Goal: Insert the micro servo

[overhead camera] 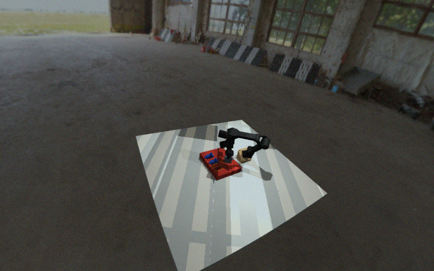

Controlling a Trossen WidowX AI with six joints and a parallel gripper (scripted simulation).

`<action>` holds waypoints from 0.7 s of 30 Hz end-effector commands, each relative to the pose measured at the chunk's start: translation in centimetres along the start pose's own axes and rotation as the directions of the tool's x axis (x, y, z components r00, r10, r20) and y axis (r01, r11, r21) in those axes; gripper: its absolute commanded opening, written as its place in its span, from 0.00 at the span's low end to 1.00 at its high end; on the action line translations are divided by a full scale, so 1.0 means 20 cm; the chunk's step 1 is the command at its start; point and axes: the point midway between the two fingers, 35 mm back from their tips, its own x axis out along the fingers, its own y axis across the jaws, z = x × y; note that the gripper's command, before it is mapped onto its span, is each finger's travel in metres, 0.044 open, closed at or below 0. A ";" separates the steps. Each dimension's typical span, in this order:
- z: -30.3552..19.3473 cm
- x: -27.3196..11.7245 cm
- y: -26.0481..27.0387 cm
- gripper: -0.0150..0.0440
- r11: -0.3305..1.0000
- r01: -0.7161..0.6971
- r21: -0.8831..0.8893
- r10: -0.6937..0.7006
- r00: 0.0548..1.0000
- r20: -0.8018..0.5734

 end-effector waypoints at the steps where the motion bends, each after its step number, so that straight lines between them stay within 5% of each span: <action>1: -0.01 0.03 0.00 1.00 1.000 -0.006 0.008 0.006 1.000 0.000; 17: -0.01 0.13 0.00 1.00 1.000 -0.007 0.007 0.007 1.000 0.000; 21: -0.01 0.13 0.00 0.82 1.000 -0.007 0.007 0.007 1.000 0.000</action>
